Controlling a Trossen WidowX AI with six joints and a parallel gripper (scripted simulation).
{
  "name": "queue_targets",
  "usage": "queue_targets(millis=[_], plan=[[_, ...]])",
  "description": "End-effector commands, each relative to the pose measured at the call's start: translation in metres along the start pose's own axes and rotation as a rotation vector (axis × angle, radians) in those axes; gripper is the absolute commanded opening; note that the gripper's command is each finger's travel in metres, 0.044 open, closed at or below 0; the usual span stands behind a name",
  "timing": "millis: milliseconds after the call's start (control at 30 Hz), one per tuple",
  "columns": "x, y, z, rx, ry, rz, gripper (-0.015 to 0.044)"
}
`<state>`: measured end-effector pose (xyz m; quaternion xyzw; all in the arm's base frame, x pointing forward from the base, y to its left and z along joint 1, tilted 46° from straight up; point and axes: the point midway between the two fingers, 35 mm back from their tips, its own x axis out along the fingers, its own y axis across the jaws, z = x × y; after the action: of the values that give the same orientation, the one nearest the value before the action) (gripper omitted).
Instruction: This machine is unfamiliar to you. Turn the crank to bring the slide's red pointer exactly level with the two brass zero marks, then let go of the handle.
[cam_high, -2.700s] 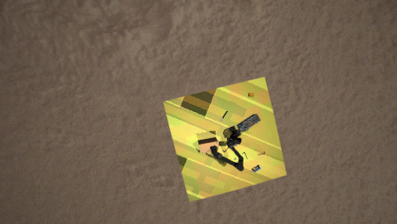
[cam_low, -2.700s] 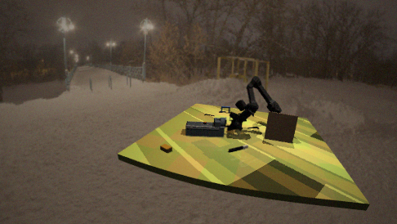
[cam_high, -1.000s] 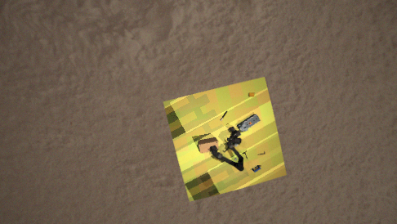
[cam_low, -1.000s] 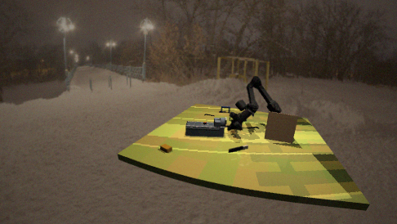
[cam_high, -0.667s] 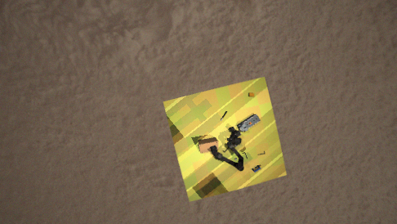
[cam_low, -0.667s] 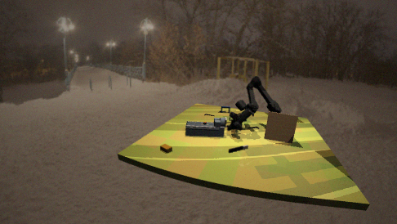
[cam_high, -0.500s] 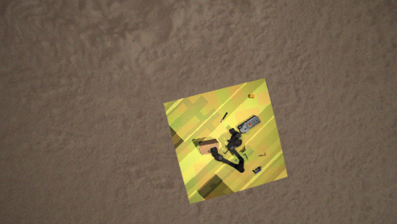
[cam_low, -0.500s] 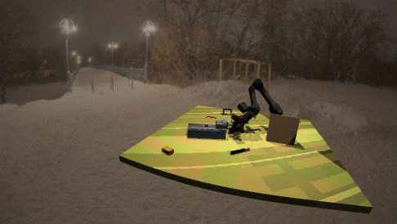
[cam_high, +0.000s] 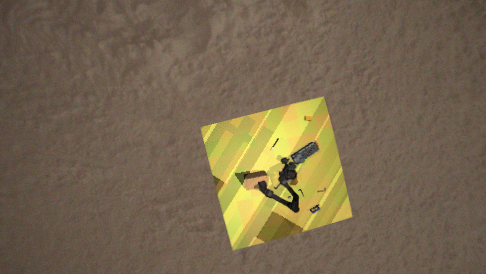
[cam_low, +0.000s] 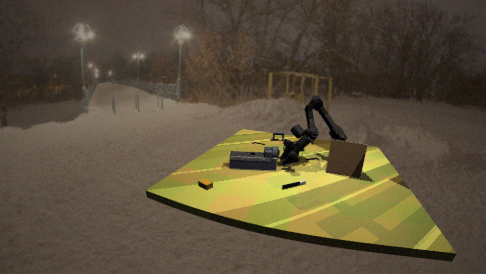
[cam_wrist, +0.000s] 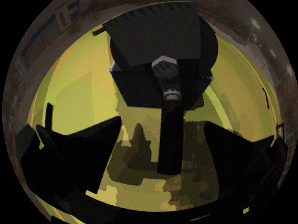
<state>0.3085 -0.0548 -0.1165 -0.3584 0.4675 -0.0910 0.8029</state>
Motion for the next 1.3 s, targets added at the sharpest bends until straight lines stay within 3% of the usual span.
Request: queue_targets(millis=[0, 533, 1033, 1267], plan=[[-0.007, -0.001, 0.01, 0.008, -0.004, -0.006, 0.044], [-0.041, 0.001, 0.049, 0.01, -0.005, -0.001, 0.044], [-0.113, 0.002, 0.115, 0.005, -0.009, 0.005, 0.044], [-0.099, 0.0, 0.137, 0.018, -0.008, -0.01, 0.044]])
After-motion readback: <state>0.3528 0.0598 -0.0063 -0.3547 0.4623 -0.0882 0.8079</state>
